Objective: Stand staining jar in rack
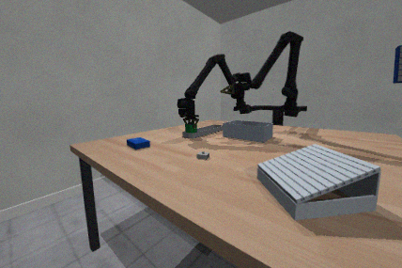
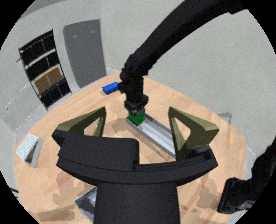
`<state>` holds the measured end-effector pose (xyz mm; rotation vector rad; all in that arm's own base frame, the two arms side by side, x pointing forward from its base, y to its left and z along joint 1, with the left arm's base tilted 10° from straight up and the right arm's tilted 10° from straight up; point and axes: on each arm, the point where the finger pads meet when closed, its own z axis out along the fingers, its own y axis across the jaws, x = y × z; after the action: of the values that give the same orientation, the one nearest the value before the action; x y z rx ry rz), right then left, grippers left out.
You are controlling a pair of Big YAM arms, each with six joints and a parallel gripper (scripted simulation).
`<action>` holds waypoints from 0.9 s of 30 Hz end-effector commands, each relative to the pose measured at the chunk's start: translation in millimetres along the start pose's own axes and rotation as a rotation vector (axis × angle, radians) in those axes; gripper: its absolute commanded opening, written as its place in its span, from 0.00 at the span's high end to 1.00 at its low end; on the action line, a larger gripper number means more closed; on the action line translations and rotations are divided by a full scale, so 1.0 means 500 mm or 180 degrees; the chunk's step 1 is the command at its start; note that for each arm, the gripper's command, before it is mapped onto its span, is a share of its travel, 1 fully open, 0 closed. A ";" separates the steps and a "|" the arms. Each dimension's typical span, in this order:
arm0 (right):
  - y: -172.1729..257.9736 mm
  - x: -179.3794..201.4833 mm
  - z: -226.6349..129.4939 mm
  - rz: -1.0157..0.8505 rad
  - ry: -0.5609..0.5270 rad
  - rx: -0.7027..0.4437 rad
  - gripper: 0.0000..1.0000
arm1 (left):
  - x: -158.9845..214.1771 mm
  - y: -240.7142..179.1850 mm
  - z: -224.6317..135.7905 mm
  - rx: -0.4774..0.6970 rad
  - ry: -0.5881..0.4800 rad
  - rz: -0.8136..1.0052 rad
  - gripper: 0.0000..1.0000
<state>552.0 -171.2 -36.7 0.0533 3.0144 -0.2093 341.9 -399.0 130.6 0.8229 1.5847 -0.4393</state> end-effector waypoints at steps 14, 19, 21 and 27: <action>-0.002 -0.068 -0.085 0.0001 -0.0272 0.0061 0.00 | -0.023 0.005 0.010 -0.0015 -0.0092 0.0002 0.00; -0.001 -0.088 -0.120 0.0019 -0.0368 0.0081 0.00 | -0.023 0.005 0.010 -0.0015 -0.0092 0.0002 0.00; -0.001 -0.089 -0.129 0.0021 -0.0379 0.0084 0.00 | -0.023 0.005 0.010 -0.0015 -0.0092 0.0002 0.00; 0.003 -0.066 -0.152 0.0020 -0.0321 0.0076 0.00 | -0.023 0.005 0.010 -0.0015 -0.0092 0.0002 0.00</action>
<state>558.2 -162.1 -1.8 0.0349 2.9749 -0.2206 341.9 -399.0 130.6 0.8229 1.5847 -0.4393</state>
